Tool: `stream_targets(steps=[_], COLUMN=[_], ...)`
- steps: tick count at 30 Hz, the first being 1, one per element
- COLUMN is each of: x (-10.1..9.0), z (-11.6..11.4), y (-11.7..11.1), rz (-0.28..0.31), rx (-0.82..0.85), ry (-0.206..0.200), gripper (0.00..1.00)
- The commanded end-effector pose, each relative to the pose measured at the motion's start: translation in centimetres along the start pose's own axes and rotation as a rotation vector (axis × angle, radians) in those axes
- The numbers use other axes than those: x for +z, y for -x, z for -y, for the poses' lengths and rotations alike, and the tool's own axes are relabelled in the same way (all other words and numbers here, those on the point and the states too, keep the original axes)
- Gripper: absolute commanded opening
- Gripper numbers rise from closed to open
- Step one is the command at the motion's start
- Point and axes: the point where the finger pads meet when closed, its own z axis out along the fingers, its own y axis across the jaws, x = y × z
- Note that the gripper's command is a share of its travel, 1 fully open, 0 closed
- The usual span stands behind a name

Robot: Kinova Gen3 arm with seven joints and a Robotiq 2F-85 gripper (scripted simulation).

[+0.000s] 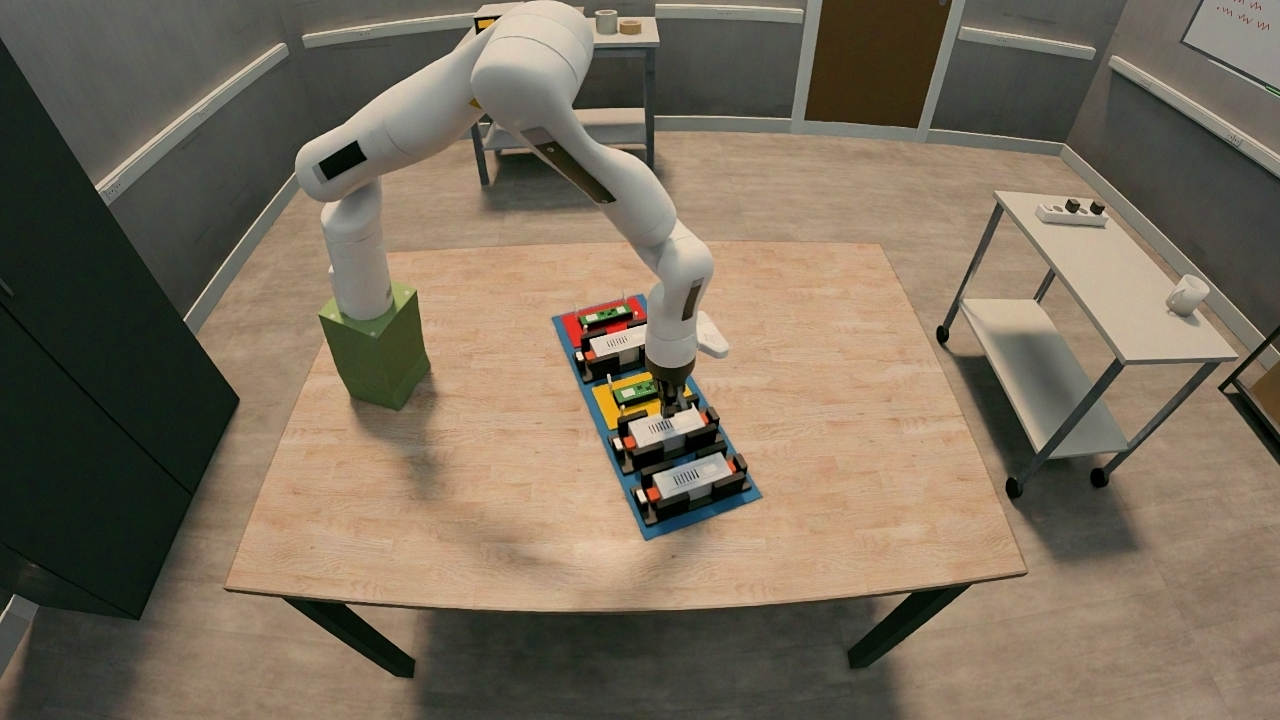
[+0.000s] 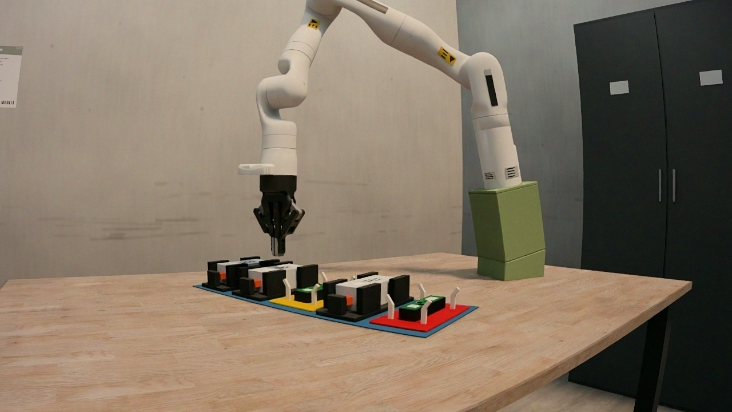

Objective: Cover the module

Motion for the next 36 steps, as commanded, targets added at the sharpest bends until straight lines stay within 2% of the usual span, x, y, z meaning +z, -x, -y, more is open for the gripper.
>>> stream_targets(steps=[1,14,15,36], x=[-0.09,-0.09,-0.09,-0.09], z=[-0.05,-0.05,-0.05,-0.05], y=[-0.07,-0.07,-0.07,-0.07], rz=[-0.002,-0.002,-0.002,-0.002], rx=[0.0,0.0,0.0,0.0], ry=[0.001,0.001,0.001,0.001], gripper=[0.0,0.0,1.0,1.0])
